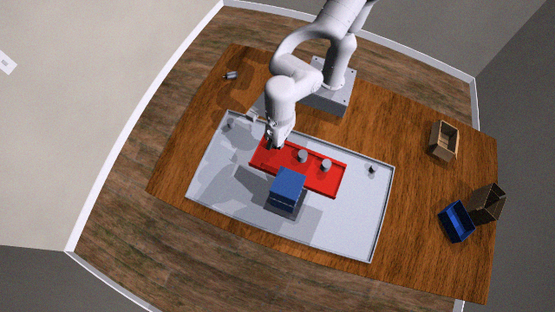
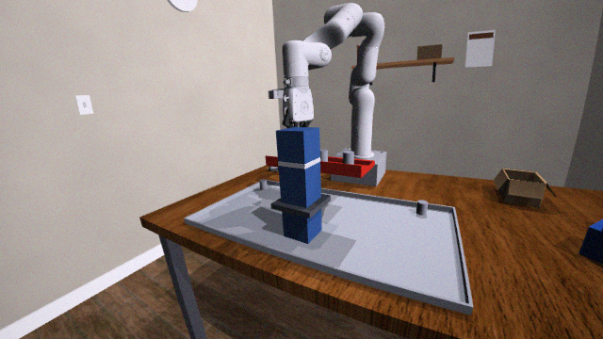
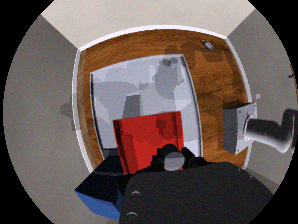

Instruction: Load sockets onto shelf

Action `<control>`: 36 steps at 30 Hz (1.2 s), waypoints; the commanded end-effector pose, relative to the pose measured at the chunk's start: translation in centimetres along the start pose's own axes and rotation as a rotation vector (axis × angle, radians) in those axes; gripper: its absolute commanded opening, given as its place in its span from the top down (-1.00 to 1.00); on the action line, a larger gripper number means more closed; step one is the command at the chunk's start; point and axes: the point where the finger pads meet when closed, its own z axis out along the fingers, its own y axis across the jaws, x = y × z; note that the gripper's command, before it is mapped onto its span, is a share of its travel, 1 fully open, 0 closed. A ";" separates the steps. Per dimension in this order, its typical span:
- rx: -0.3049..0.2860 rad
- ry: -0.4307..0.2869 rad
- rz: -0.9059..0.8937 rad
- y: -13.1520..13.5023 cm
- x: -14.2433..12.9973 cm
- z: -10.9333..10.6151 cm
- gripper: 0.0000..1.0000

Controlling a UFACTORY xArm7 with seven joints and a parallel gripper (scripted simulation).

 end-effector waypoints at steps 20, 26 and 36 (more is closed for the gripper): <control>0.004 0.001 0.000 -0.1 0.0 1.5 1.00; 0.004 0.001 0.000 -0.1 0.0 1.7 1.00; 0.004 0.001 0.000 -0.2 0.0 1.9 1.00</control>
